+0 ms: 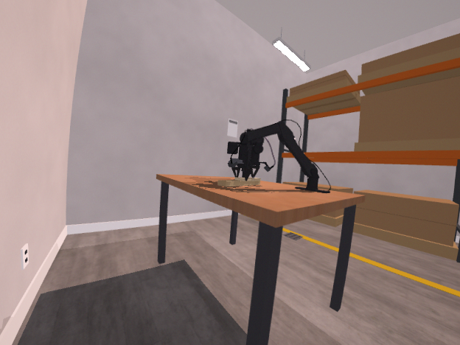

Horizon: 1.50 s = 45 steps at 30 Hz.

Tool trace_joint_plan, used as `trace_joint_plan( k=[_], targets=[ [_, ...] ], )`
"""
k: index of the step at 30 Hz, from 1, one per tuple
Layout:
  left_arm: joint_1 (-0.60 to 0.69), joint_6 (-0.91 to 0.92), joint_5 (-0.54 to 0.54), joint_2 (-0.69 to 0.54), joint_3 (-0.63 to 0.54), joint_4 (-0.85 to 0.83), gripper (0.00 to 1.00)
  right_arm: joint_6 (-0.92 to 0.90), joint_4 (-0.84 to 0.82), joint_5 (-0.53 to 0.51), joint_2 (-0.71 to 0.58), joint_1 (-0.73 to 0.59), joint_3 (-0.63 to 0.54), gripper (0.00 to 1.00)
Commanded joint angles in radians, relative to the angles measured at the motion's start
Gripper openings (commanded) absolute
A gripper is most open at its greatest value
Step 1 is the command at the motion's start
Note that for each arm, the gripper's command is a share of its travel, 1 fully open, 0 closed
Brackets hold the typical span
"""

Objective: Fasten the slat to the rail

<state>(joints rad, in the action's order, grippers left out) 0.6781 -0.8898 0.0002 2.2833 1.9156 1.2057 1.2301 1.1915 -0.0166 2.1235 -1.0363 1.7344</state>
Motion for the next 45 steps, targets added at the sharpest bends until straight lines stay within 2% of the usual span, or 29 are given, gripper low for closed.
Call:
trace_joint_plan(
  k=[1, 16, 33, 45],
  targets=[
    [0.0, 0.0, 0.0, -0.009, 0.006, 0.0, 0.72, 0.021, 0.015, 0.016, -0.006, 0.003, 0.032, 0.34],
    [0.0, 0.0, 0.0, -0.009, 0.006, 0.0, 0.72, 0.022, 0.016, 0.017, -0.006, 0.003, 0.033, 0.34],
    [0.0, 0.0, 0.0, -0.009, 0.006, 0.0, 0.72, 0.015, -0.001, 0.001, -0.008, 0.0, 0.005, 0.13],
    [0.0, 0.0, 0.0, -0.009, 0.006, 0.0, 0.72, 0.015, -0.001, 0.001, -0.008, 0.0, 0.005, 0.12]
  ],
)
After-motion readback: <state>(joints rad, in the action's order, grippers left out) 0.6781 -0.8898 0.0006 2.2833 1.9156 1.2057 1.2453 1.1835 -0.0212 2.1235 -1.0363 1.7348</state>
